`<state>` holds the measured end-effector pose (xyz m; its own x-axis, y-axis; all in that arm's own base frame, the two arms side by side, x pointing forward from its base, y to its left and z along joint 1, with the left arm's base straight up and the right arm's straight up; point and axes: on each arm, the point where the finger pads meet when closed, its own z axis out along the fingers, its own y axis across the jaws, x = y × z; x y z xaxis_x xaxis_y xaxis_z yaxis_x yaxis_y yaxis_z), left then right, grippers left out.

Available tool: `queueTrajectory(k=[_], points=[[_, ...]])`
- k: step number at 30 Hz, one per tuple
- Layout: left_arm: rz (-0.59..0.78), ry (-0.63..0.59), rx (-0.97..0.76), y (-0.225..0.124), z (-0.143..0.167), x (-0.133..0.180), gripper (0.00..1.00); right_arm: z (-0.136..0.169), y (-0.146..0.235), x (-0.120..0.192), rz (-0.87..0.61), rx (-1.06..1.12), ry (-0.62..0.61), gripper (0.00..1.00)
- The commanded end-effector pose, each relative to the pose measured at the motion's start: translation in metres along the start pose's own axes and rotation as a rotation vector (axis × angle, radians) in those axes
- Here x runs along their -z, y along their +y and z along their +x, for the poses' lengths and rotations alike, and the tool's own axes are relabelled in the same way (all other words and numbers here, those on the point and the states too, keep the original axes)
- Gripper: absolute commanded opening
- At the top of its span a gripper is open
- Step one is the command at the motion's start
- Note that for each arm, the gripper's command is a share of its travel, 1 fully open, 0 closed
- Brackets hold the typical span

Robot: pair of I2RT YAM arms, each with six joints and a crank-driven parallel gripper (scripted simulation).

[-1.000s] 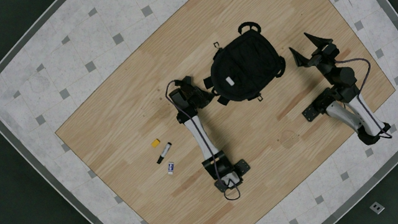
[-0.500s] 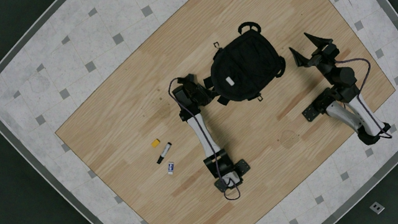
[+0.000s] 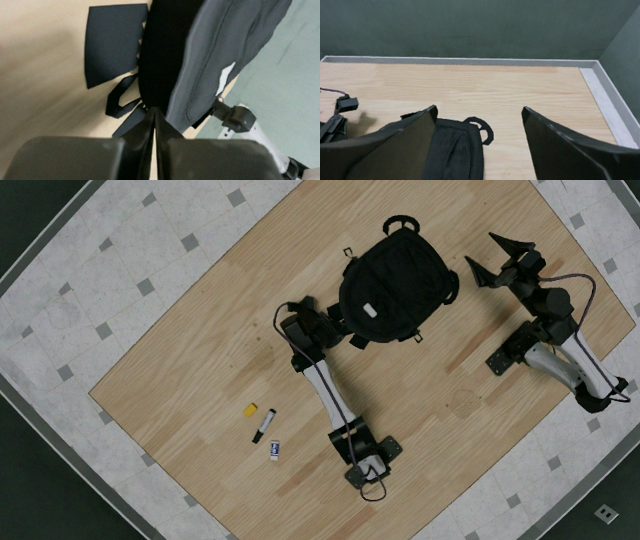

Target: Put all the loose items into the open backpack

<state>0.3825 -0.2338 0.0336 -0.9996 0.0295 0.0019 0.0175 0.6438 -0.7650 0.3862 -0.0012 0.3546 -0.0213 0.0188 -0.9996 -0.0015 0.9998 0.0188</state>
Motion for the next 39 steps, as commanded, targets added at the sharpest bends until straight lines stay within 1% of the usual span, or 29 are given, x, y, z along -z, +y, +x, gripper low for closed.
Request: queueTrajectory(k=[1, 3, 12, 16, 39], points=[[0.001, -0.009, -0.004, -0.003, -0.001, -0.005, 0.0, -0.005, 0.0, 0.001, -0.002, 0.002, -0.014, 0.9], [0.001, -0.006, -0.001, -0.002, -0.002, -0.009, 0.0, -0.005, 0.0, 0.001, -0.002, 0.002, -0.014, 0.9], [0.011, -0.027, -0.022, -0.012, -0.003, 0.0, 0.0, -0.005, 0.0, 0.001, -0.002, 0.002, -0.014, 0.9], [0.016, -0.04, -0.038, -0.026, -0.007, 0.011, 0.0, -0.005, 0.0, 0.001, -0.002, 0.002, -0.014, 0.9], [0.016, -0.041, -0.04, -0.039, -0.006, 0.022, 0.0, -0.005, 0.0, 0.001, -0.002, 0.002, -0.014, 0.9]])
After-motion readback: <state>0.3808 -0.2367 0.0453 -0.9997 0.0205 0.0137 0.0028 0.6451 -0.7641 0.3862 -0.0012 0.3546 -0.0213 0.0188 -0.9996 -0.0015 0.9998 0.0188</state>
